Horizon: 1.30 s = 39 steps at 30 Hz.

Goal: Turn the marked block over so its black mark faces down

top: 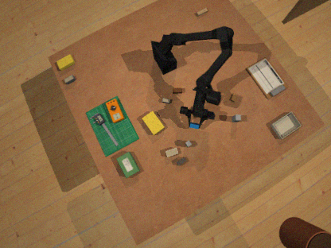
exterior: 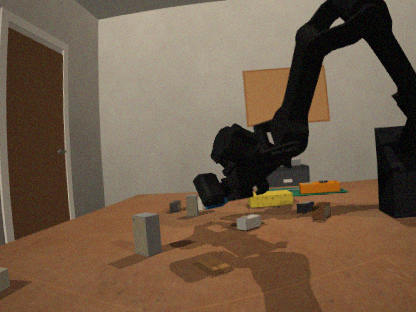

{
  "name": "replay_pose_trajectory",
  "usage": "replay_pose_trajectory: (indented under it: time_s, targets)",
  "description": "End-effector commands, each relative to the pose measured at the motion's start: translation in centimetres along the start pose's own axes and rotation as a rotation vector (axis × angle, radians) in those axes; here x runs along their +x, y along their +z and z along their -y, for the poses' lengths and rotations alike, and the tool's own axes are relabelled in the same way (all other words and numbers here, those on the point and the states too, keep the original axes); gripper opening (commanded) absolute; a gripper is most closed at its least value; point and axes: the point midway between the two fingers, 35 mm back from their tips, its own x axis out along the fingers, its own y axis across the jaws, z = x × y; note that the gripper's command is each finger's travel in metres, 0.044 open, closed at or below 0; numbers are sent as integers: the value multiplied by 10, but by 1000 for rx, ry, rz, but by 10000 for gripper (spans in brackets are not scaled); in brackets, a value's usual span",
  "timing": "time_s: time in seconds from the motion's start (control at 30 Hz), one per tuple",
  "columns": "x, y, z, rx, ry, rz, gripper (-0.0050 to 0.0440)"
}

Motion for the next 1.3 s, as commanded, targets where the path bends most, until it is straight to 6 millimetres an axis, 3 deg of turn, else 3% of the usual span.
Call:
replay_pose_trajectory:
  time_s: [0.0,1.27]
  targets:
    - [-1,1,-4,5,8,7,-50]
    - [5,-7,-5,6,11,9,-50]
